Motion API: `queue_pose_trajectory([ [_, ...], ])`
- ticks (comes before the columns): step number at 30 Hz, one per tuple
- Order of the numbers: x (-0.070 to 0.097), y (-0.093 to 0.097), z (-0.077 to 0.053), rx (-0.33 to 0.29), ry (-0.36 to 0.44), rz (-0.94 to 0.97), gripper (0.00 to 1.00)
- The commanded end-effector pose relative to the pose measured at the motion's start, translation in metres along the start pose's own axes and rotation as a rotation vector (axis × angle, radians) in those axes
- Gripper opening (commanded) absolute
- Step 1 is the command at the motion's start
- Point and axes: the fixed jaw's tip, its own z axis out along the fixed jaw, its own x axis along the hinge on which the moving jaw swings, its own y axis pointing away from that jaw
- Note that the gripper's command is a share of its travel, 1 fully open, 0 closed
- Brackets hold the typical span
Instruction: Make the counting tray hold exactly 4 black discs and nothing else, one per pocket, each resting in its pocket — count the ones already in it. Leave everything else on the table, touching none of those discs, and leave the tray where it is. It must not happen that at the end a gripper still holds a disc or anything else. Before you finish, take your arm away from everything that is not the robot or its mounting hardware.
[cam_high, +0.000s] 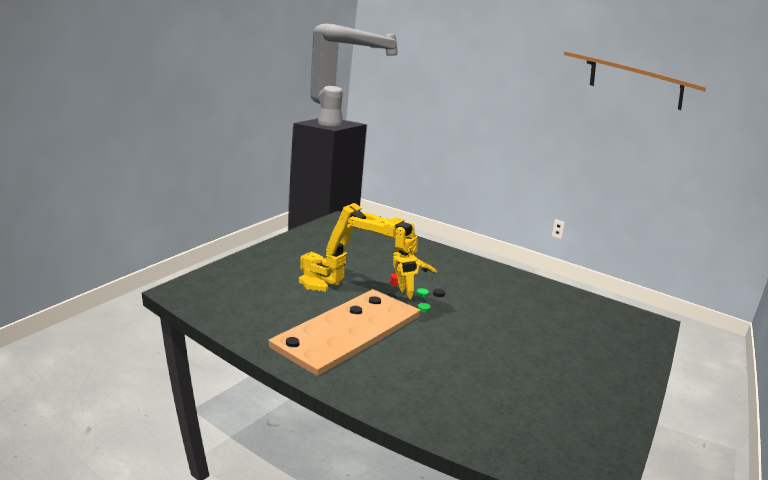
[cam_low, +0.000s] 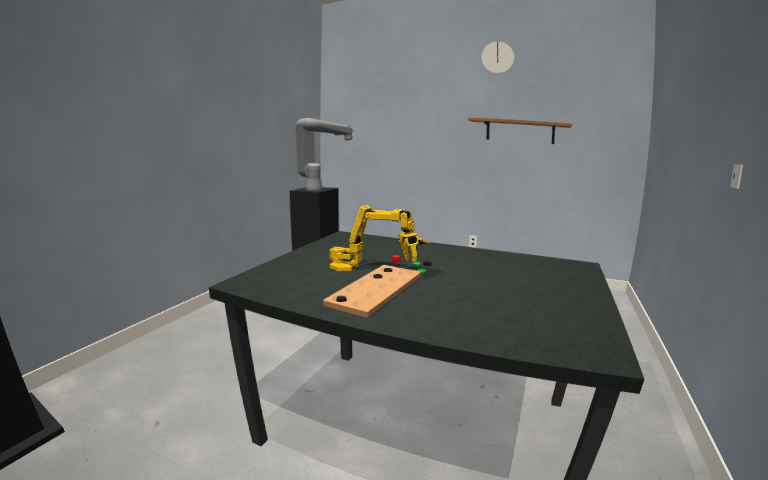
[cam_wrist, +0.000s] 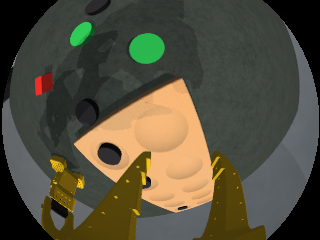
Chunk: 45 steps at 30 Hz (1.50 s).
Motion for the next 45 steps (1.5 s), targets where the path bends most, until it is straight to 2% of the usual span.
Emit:
queue_pose_trajectory([
  [1, -0.011, -0.004, -0.010, 0.050, -0.043, 0.016, 0.27],
  [16, -0.060, 0.010, -0.006, 0.055, -0.098, 0.116, 0.27],
  [18, -0.060, 0.010, -0.006, 0.055, -0.098, 0.116, 0.27],
  [33, -0.102, 0.034, -0.001, 0.043, -0.153, 0.207, 0.27],
  [35, -0.102, 0.034, -0.001, 0.043, -0.153, 0.207, 0.27],
  [45, -0.123, 0.051, 0.002, 0.028, -0.183, 0.258, 0.27],
])
